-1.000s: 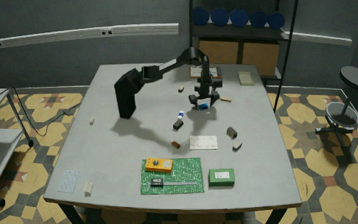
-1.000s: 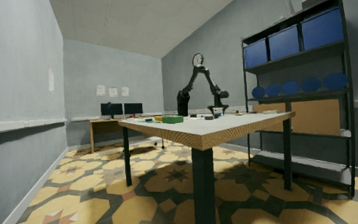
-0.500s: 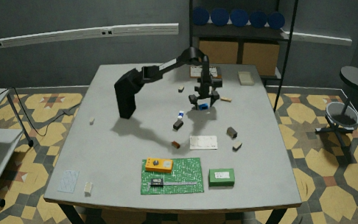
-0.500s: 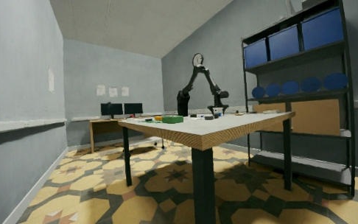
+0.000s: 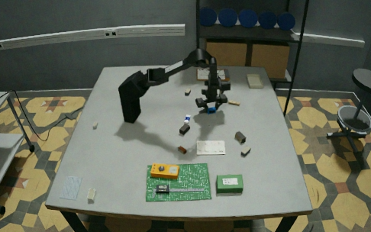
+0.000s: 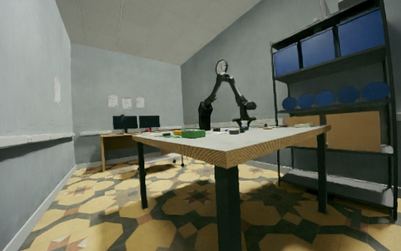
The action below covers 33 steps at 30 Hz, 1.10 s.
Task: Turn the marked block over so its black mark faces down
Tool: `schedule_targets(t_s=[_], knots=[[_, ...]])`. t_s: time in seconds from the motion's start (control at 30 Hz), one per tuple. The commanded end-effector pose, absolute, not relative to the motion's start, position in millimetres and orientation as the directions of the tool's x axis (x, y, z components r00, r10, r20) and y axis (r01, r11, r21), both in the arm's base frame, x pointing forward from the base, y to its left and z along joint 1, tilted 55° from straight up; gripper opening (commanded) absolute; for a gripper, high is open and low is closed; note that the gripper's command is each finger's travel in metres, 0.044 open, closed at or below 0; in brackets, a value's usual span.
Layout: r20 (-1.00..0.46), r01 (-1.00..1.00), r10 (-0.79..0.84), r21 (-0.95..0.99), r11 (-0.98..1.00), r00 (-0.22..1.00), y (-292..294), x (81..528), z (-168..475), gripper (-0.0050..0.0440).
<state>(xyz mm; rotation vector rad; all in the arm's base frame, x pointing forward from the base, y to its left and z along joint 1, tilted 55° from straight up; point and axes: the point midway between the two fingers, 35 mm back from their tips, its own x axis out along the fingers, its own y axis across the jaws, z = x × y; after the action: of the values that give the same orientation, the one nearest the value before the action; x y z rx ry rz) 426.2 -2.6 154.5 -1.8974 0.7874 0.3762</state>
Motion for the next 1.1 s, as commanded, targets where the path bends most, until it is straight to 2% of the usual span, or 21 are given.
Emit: schedule_targets(t_s=[0.0, 1.07], knots=[[-0.568, -0.665, -0.356, -0.691, -0.282, 0.742, -3.7, 426.5, 157.1, -0.0050], [-0.558, -0.655, -0.355, -0.703, -0.279, 0.750, -0.8, 420.2, 165.7, -0.0050]])
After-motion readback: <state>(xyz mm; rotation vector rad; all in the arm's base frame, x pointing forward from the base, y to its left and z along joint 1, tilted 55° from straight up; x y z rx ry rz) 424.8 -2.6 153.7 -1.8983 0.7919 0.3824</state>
